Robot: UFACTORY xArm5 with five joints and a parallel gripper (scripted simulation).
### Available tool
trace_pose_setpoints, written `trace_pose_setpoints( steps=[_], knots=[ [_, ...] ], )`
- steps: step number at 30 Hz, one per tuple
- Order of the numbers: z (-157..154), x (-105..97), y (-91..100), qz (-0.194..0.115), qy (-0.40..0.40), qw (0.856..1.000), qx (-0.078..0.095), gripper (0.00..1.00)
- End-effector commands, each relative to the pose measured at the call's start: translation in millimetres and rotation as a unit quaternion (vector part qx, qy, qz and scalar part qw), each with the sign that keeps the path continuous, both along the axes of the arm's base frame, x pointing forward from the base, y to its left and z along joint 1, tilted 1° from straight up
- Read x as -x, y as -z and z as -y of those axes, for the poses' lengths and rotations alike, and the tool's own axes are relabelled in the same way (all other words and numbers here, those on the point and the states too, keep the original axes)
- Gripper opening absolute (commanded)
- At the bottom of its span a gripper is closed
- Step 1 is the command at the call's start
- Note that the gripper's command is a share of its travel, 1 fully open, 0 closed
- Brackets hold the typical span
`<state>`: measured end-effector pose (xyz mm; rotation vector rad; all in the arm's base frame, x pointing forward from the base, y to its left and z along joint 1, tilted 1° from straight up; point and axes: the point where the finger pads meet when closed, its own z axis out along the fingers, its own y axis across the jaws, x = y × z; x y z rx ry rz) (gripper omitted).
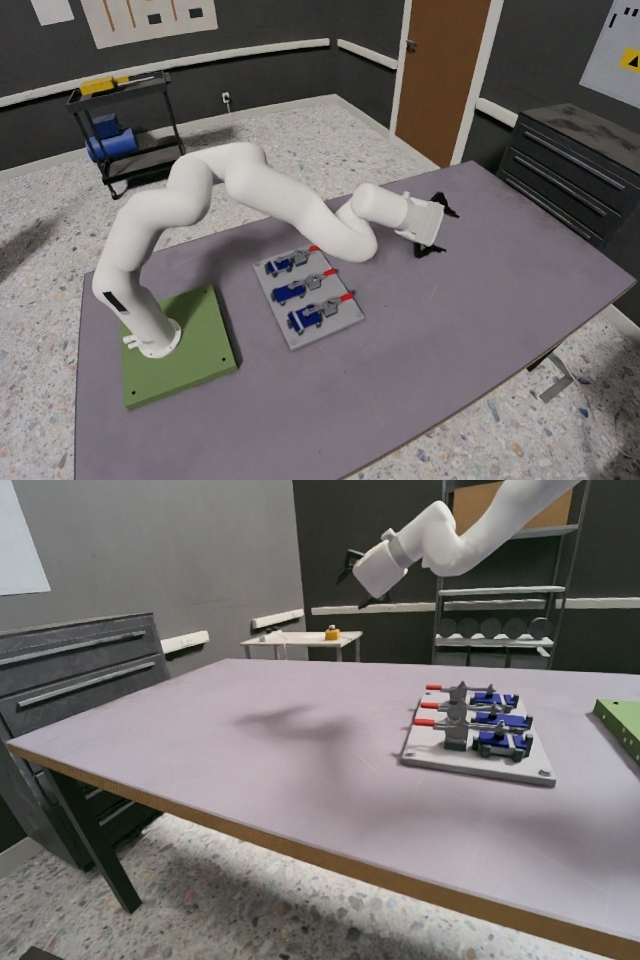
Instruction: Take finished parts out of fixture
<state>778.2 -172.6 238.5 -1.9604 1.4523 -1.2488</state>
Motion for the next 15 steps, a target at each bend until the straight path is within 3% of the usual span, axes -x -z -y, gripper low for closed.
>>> trace_pose_setpoints(
  steps=[1,2,3,4,5,6,7,8,9,10,11,12,13,15],
  knots=[
    [-34.7,12.9,1.8,-0.025,0.035,0.995,-0.088,1.0],
    [-34.7,12.9,1.8,-0.025,0.035,0.995,-0.088,1.0],
    [-46.4,17.7,3.8,-0.034,0.047,0.992,-0.115,1.0],
    [-46.4,17.7,3.8,-0.034,0.047,0.992,-0.115,1.0],
    [-58.6,23.3,5.9,-0.044,0.061,0.987,-0.143,1.0],
    [-58.6,23.3,5.9,-0.044,0.061,0.987,-0.143,1.0],
    [-71.2,29.8,8.1,-0.055,0.077,0.981,-0.172,1.0],
    [-71.2,29.8,8.1,-0.055,0.077,0.981,-0.172,1.0],
    [-84.2,37.1,10.4,-0.067,0.094,0.973,-0.2,1.0],
    [-84.2,37.1,10.4,-0.067,0.094,0.973,-0.2,1.0],
    [-97.4,45.3,12.8,-0.08,0.112,0.964,-0.228,1.0],
    [-97.4,45.3,12.8,-0.08,0.112,0.964,-0.228,1.0],
    [-110.8,54.4,15.3,-0.093,0.132,0.953,-0.256,1.0],
    [-110.8,54.4,15.3,-0.093,0.132,0.953,-0.256,1.0]
  ],
)
